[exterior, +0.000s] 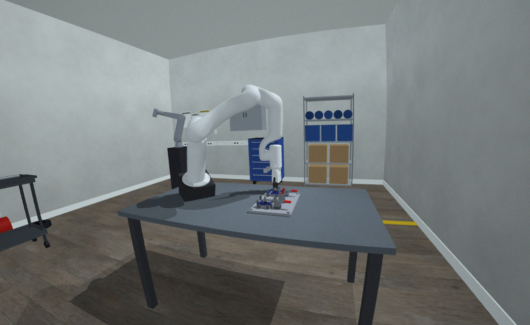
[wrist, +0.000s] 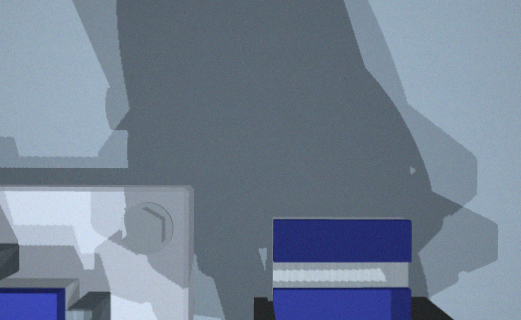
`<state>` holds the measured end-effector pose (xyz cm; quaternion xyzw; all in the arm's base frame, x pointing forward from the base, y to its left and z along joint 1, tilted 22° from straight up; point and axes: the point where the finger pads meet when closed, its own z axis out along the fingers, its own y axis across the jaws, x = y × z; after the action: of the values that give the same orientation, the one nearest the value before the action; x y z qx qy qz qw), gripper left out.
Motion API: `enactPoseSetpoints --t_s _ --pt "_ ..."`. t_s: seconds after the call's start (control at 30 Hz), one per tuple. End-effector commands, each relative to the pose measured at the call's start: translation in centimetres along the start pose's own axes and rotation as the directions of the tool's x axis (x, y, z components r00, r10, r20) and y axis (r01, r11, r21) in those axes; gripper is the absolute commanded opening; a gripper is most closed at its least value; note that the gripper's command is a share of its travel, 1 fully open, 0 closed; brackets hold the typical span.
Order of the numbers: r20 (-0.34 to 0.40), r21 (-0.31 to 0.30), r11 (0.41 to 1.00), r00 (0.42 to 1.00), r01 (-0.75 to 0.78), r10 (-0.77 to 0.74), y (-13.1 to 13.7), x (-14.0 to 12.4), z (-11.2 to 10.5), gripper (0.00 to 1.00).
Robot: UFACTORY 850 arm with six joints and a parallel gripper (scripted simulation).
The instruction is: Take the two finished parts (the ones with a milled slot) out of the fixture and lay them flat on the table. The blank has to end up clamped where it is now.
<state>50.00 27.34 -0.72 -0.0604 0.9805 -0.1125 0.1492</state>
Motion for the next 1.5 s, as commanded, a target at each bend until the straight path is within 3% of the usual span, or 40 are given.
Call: enactPoseSetpoints --t_s 0.0,1.47 --pt "0.001 -0.001 1.000 1.000 0.000 0.000 0.03 -0.06 -0.05 0.82" --pt "0.001 -0.001 1.000 1.000 0.000 0.000 0.03 -0.06 -0.64 0.82"
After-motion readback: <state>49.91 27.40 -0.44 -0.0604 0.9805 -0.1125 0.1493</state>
